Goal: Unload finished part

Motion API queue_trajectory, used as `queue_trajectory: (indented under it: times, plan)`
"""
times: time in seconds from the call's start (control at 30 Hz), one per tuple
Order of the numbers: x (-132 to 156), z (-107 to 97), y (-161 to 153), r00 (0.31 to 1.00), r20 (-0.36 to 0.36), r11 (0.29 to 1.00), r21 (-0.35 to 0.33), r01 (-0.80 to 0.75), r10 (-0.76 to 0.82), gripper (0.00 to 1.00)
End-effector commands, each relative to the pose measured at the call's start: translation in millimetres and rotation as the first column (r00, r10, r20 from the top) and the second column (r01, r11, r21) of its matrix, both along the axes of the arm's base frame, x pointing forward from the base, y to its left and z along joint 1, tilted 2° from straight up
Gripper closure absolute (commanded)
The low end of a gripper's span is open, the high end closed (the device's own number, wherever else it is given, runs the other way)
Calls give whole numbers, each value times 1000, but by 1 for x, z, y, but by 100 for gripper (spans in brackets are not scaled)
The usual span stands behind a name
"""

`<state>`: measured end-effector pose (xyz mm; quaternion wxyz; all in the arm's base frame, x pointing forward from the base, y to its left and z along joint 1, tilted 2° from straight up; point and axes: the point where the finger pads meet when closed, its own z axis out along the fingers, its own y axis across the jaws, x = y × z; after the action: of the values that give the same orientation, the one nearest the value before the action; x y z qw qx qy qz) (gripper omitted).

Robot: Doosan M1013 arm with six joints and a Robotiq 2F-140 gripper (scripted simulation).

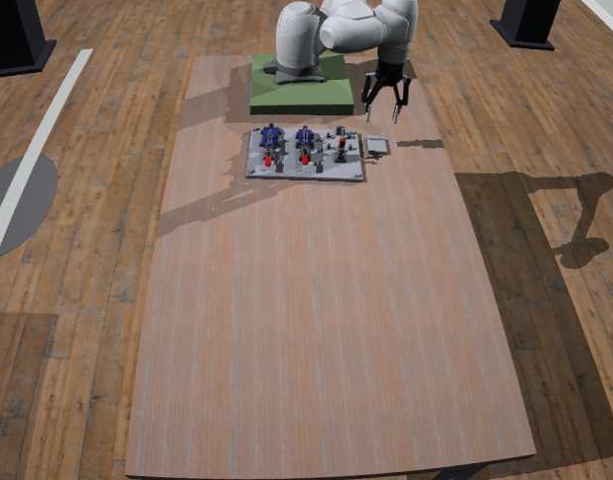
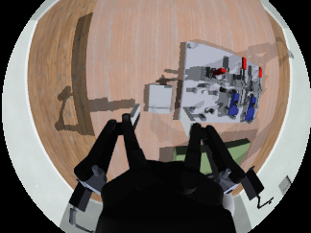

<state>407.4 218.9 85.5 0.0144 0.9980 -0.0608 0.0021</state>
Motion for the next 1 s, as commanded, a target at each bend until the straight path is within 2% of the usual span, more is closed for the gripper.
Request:
queue_trajectory:
  times: [0.0, 0.47, 0.73, 0.97]
  plan:
    - [0, 0, 0, 1000, 0, 1000, 0, 0, 0, 46]
    - [0, 6, 0, 1000, 0, 1000, 0, 0, 0, 46]
    - [0, 18, 1, 1000, 0, 1000, 0, 0, 0, 46]
    - [0, 40, 1, 1000, 0, 1000, 0, 0, 0, 46]
